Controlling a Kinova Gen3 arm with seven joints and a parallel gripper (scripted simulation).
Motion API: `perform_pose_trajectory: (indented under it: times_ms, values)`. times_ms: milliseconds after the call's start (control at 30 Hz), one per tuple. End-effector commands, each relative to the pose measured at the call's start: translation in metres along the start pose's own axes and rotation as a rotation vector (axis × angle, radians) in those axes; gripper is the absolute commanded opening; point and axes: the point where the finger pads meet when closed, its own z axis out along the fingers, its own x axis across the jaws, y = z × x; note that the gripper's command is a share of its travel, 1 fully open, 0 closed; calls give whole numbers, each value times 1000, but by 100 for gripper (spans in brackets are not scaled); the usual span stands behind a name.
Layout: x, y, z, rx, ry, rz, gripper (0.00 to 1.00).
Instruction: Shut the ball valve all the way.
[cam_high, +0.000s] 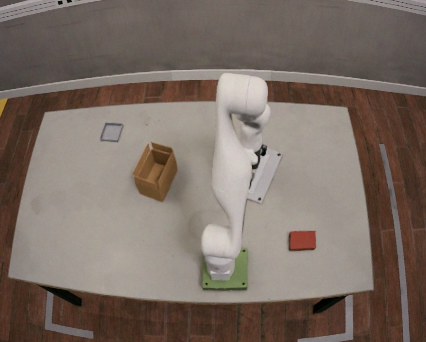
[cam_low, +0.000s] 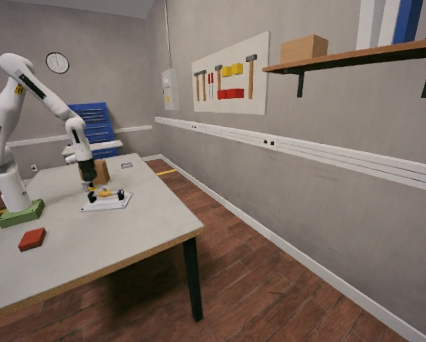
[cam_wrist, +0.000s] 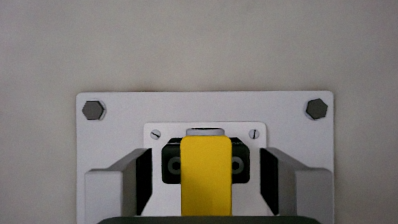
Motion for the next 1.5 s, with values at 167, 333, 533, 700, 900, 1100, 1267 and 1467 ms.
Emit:
perform_pose_trajectory:
  times_ms: [167, 333, 533, 700, 900, 1100, 1267, 1467]
  values:
    - [0, 1, 3, -2, 0, 0, 100]
    - [0, 1, 4, -2, 0, 0, 100]
    - [0, 1, 5, -2, 0, 0, 100]
    - [0, 1, 5, -2, 0, 0, 100]
    - [0, 1, 5, -2, 0, 0, 100]
    - [0, 1, 5, -2, 0, 0, 100]
    - [0, 1, 5, -2, 0, 0, 100]
    - [0, 1, 5, -2, 0, 0, 100]
